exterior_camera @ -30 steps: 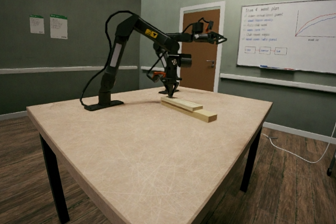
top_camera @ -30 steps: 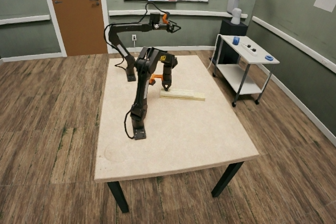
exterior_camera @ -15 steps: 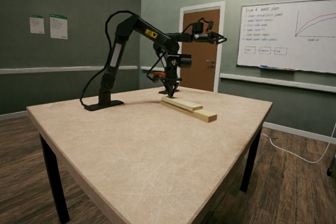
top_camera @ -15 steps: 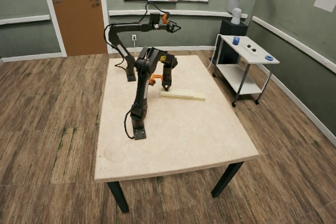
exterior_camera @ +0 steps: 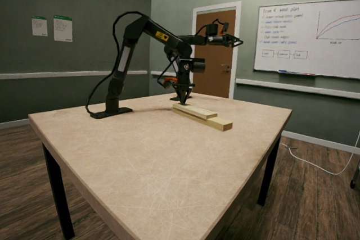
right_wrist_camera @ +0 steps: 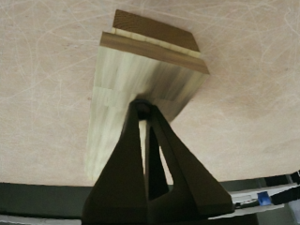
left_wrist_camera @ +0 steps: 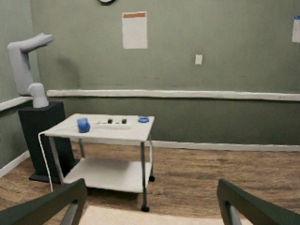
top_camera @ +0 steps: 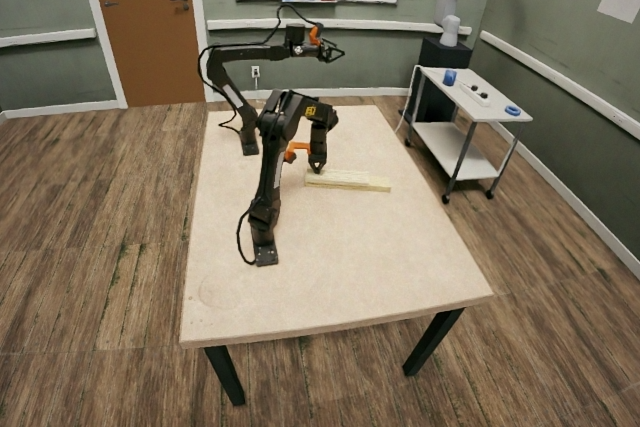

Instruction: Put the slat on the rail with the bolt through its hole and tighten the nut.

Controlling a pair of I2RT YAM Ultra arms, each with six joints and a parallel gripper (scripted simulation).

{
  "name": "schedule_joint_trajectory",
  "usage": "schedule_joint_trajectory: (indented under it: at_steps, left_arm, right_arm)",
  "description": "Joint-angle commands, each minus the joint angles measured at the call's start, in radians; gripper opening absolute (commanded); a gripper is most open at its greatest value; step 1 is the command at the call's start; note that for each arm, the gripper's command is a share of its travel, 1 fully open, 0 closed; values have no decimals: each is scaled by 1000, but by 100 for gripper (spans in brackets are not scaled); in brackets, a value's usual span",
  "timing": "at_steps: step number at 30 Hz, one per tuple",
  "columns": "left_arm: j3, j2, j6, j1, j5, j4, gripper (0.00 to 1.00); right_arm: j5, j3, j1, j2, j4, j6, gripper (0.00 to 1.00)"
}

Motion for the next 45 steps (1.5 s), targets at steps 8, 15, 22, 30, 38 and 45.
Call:
schedule_joint_trajectory:
  at_steps: [8, 15, 22, 30, 38, 45]
  left_arm:
    - [5, -13, 2, 7, 9, 19, 100]
    - [5, -13, 2, 7, 9, 19, 100]
    - [5, -13, 2, 7, 9, 19, 100]
    - [5, -13, 2, 7, 9, 19, 100]
    - [5, -13, 2, 7, 9, 19, 100]
    - [5, -13, 2, 7, 9, 19, 100]
  right_arm:
    - [-8, -19, 4, -3, 15, 1, 12]
    - [-8, -16, 4, -3, 11, 1, 12]
    - [-8, -14, 4, -4, 8, 1, 12]
    - [-8, -12, 4, -5, 5, 1, 12]
    - [-8, -10, 4, -8, 3, 57, 12]
    - [-8, -10, 3, -8, 3, 155, 12]
